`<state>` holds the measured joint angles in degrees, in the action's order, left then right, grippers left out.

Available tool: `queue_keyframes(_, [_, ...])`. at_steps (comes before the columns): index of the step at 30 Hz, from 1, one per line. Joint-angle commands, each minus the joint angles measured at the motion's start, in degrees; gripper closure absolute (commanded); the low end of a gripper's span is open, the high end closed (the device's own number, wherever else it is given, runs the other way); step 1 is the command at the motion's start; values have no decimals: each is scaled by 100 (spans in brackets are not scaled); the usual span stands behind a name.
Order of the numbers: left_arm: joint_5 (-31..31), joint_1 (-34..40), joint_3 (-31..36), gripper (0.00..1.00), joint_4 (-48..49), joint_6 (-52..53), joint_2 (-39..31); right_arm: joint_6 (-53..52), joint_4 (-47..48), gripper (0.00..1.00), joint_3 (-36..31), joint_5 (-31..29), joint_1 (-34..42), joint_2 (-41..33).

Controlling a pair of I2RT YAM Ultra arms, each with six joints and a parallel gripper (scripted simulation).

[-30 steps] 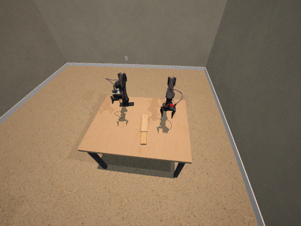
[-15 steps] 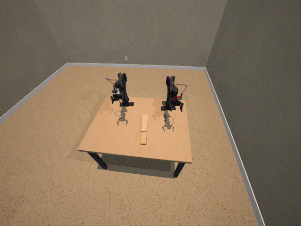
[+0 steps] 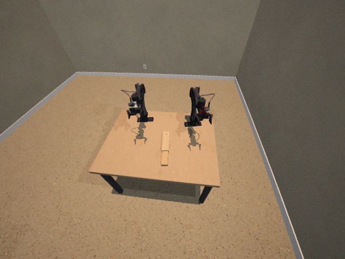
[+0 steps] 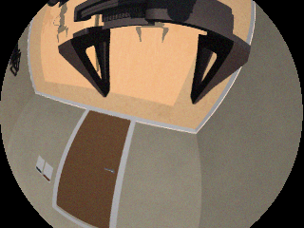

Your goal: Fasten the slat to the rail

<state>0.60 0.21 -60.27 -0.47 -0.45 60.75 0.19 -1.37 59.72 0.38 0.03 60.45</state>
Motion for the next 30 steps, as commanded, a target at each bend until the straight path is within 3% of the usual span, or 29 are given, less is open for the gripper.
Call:
queue_keyframes(1, [-53,-52,57,0,144,87,-140,-19,161,0,55,-37,-3,-63])
queue_keyframes(15, [-58,-20,-4,0,75,45,-88,-61,149,0,98,-72,-6,-103])
queue_keyframes(30, [-58,-20,-4,0,75,45,-88,-799,-674,0,-55,-79,-166,315])
